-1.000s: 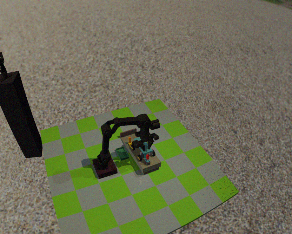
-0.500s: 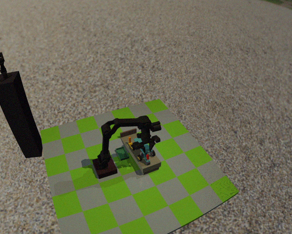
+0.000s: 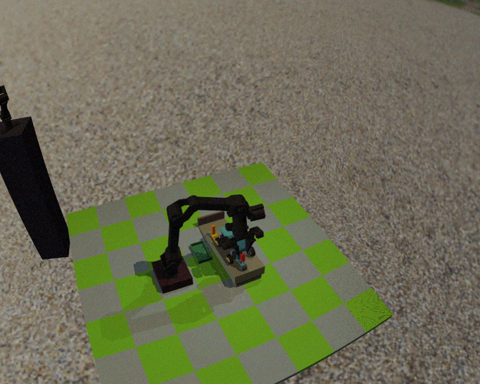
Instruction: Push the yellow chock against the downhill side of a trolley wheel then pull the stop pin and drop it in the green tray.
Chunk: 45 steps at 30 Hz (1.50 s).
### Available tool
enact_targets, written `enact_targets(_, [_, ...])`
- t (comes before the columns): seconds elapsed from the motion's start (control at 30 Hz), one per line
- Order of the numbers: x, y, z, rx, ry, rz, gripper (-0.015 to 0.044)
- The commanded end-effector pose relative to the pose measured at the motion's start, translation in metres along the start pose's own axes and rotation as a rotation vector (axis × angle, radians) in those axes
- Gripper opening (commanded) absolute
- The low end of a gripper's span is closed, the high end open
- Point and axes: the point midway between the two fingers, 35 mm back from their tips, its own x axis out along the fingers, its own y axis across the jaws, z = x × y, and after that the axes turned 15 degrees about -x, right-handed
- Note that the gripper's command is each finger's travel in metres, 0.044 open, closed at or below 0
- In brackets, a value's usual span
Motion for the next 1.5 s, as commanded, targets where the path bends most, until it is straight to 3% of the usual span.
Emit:
enact_targets(0.0, [0.003, 0.001, 0.001, -0.004, 0.000, 0.004, 0.0190])
enact_targets(1.0, [0.042, 0.001, 0.001, -0.005, 0.001, 0.005, 0.0190])
enact_targets(1.13, [0.039, 0.000, -0.001, 0.000, 0.004, 0.001, 0.0085])
enact_targets(1.47, [0.039, 0.000, -0.001, 0.000, 0.004, 0.001, 0.0000])
